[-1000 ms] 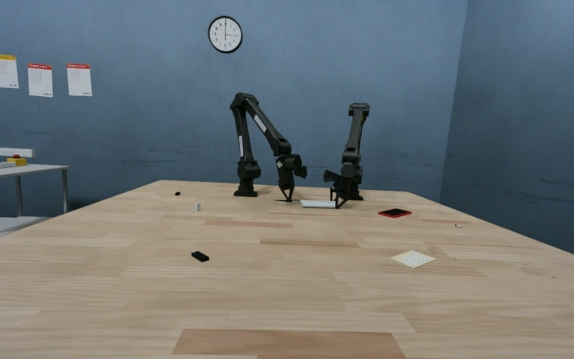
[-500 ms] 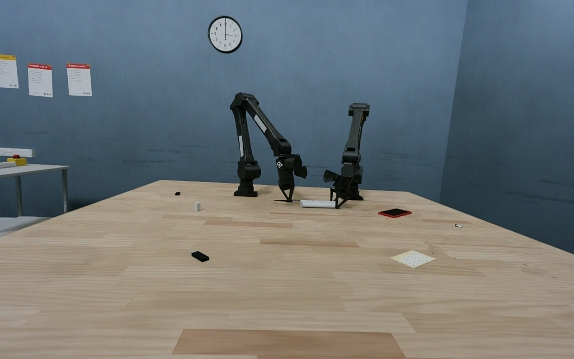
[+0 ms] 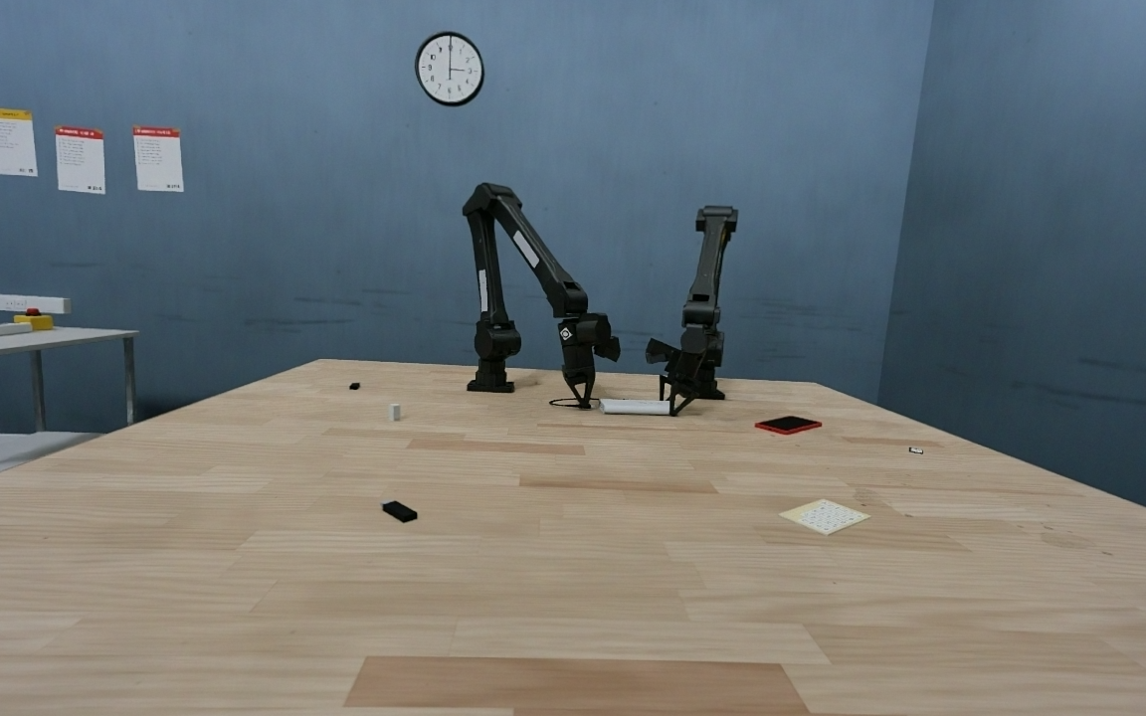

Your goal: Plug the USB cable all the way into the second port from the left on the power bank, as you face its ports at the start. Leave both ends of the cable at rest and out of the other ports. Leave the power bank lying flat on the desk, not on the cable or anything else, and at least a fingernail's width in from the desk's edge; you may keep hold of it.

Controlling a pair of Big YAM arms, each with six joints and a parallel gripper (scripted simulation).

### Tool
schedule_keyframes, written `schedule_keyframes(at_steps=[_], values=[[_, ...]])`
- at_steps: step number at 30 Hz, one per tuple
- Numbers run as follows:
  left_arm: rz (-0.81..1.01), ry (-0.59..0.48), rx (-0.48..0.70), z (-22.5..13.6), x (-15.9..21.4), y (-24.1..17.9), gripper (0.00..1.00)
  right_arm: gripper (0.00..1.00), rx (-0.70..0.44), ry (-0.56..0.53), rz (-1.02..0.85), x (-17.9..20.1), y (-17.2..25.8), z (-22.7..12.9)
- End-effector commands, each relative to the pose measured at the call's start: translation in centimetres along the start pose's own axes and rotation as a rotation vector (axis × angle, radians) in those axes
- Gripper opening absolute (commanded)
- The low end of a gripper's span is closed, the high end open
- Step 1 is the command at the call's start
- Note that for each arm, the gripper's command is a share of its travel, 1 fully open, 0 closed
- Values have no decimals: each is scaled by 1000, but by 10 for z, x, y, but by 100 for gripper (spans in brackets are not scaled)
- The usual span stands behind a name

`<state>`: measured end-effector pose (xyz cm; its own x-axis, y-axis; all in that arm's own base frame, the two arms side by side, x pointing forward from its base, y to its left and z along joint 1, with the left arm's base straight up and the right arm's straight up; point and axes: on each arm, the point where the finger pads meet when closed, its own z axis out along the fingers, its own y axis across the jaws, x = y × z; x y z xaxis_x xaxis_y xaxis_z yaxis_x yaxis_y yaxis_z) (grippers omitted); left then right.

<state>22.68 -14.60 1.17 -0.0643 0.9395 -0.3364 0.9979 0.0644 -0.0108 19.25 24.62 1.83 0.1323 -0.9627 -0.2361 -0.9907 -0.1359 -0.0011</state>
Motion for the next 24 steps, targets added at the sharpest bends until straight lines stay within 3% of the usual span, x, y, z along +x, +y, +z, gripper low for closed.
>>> schedule_keyframes(at_steps=[1, 24], values=[[8, -10, -17, -3, -4, 5, 79, 8, 42, -34, -12, -22, -21, -9], [8, -10, -17, -3, -4, 5, 79, 8, 29, -23, -3, -19, -14, -7]])
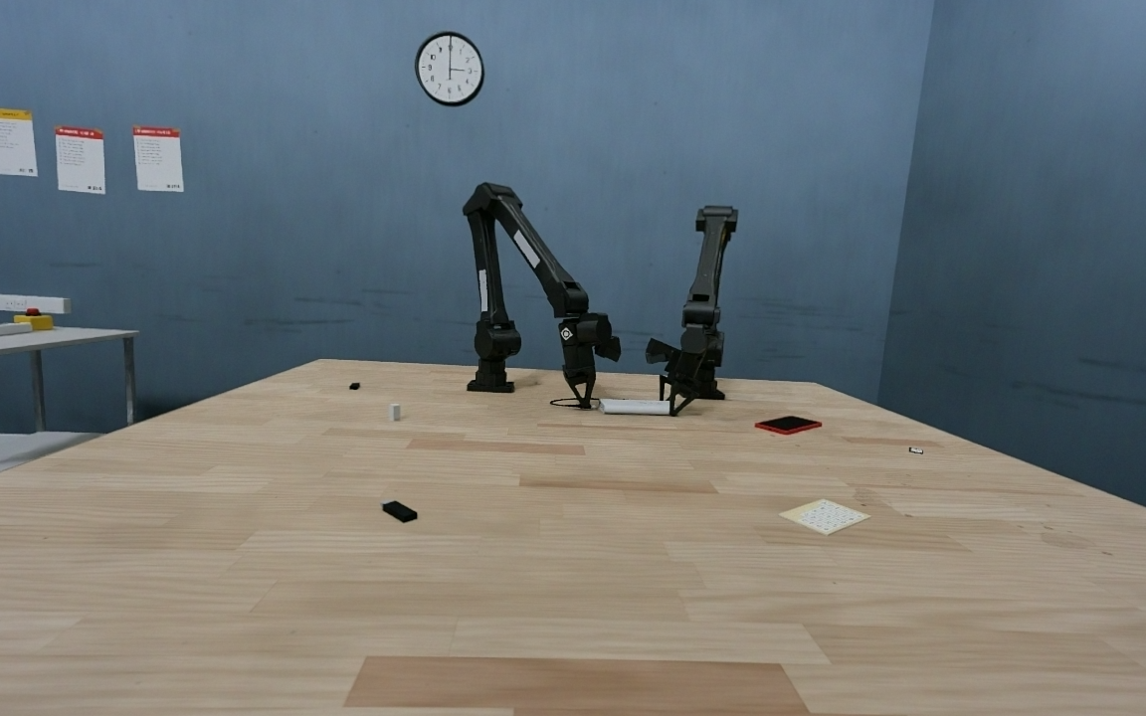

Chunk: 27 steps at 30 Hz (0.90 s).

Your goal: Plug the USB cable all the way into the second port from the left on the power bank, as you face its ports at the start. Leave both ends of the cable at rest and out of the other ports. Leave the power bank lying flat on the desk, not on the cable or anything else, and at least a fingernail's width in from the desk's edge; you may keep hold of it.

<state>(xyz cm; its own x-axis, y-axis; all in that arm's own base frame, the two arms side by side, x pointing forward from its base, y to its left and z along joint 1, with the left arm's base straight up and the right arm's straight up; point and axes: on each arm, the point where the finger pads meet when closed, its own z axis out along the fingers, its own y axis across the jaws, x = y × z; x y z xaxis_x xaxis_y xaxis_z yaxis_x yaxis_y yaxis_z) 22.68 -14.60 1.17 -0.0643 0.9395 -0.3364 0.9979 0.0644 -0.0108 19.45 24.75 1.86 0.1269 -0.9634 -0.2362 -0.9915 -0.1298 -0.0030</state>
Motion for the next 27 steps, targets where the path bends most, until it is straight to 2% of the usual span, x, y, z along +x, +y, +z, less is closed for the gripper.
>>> schedule_keyframes(at_steps=[1, 27], values=[[8, -10, -17, -3, -4, 5, 79, 8, 23, -21, -9, -16, -8, -6], [8, -10, -17, -3, -4, 5, 79, 8, 37, -36, -17, -32, -18, -7]])
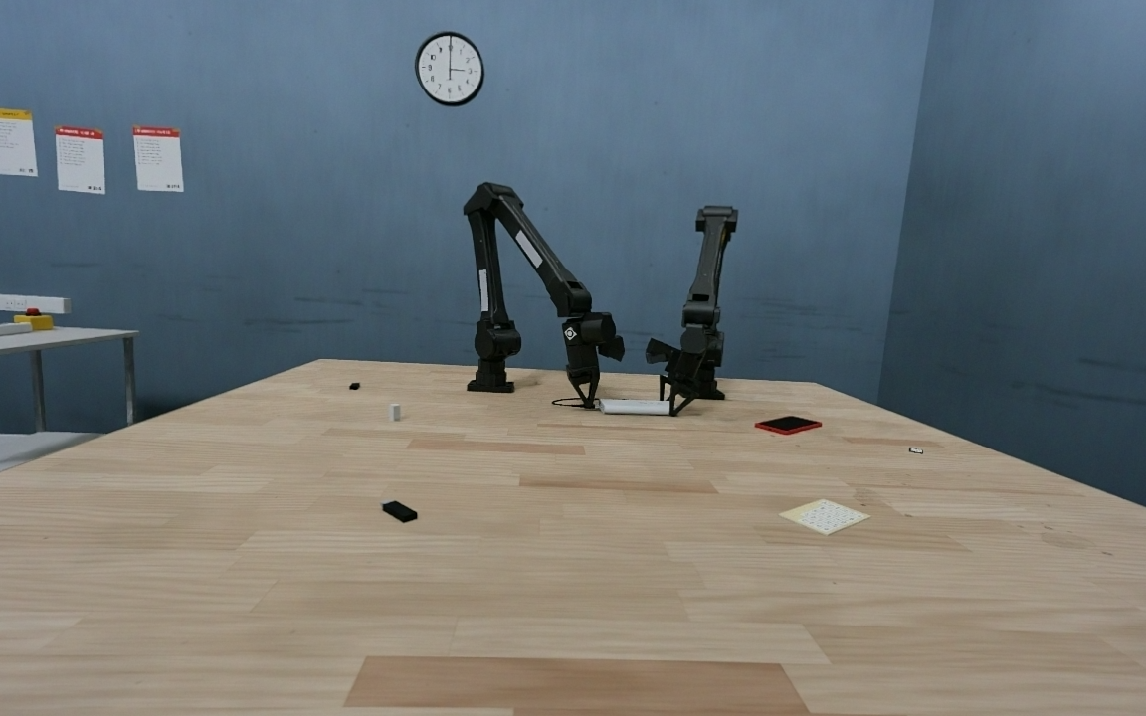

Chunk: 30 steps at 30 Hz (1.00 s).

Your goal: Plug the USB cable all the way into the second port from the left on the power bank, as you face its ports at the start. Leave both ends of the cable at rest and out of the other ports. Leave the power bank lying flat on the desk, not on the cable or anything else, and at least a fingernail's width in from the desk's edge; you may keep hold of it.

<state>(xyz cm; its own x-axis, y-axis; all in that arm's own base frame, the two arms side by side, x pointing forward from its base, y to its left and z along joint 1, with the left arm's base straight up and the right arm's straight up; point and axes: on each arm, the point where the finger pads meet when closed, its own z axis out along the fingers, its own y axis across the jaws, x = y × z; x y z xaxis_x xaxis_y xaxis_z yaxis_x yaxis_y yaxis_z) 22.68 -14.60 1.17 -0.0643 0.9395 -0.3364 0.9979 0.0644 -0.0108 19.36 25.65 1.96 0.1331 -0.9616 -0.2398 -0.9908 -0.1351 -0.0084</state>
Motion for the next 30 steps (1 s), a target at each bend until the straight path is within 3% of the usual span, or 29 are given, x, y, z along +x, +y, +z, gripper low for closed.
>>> schedule_keyframes(at_steps=[1, 30], values=[[8, -10, -17, -3, -4, 5, 79, 8, 33, -32, -11, -23, -18, -8], [8, -10, -17, -3, -4, 5, 79, 8, 32, -37, -8, -28, -18, -7]])
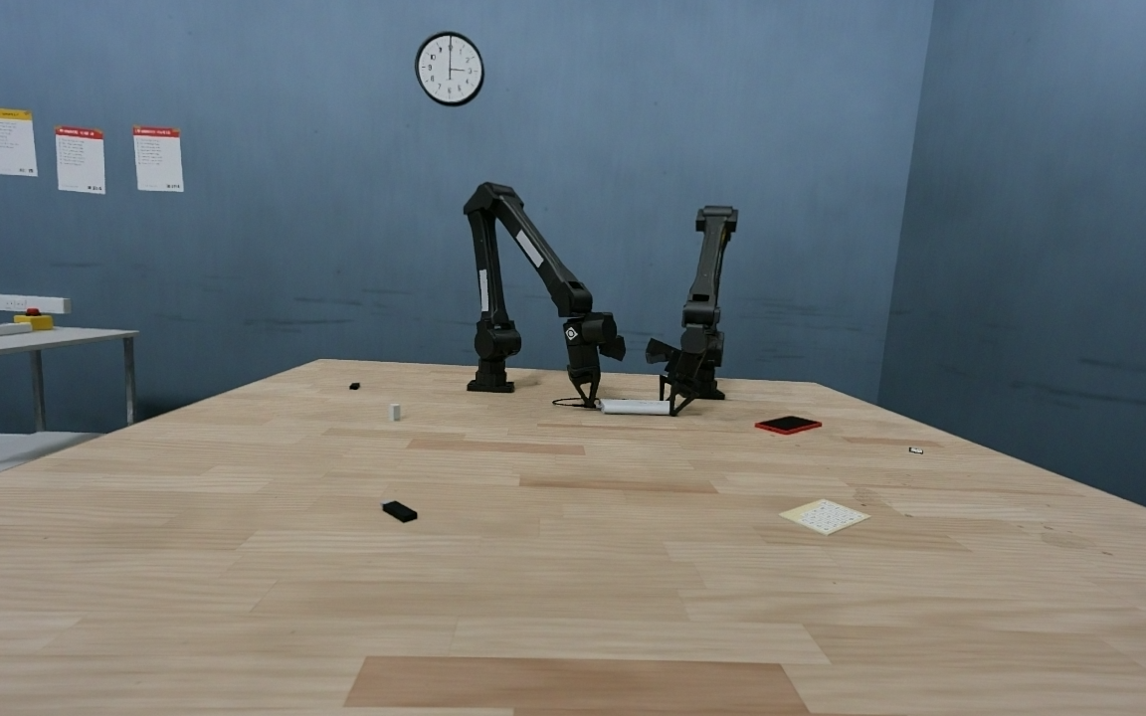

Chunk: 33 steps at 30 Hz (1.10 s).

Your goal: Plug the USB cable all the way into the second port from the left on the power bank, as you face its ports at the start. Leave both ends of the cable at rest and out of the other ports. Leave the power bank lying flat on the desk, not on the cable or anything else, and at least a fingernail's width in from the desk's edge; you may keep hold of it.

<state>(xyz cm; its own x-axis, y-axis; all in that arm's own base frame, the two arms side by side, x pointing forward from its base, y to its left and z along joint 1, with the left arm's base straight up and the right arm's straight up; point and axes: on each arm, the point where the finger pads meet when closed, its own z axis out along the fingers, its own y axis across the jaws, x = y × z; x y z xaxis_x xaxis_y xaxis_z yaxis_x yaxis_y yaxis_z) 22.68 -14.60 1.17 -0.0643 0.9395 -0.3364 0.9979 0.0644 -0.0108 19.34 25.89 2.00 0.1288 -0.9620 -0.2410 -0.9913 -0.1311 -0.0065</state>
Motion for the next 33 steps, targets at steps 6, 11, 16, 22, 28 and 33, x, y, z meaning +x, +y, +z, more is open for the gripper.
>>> schedule_keyframes(at_steps=[6, 11, 16, 22, 28, 33], values=[[8, -10, -17, -3, -4, 5, 79, 8, 34, -35, -12, -28, -18, -7], [8, -10, -17, -3, -4, 5, 79, 8, 34, -34, -12, -29, -18, -6], [8, -10, -17, -3, -4, 5, 79, 8, 25, -20, -9, -30, -15, -5], [8, -10, -17, -3, -4, 5, 79, 8, 22, -16, -15, -18, -12, -6], [19, -24, -23, -4, -10, 8, 79, 8, 31, -33, -24, -29, -14, -7], [66, -84, -49, -11, -34, 19, 79, 8, 63, -107, -64, -76, -22, -16]])
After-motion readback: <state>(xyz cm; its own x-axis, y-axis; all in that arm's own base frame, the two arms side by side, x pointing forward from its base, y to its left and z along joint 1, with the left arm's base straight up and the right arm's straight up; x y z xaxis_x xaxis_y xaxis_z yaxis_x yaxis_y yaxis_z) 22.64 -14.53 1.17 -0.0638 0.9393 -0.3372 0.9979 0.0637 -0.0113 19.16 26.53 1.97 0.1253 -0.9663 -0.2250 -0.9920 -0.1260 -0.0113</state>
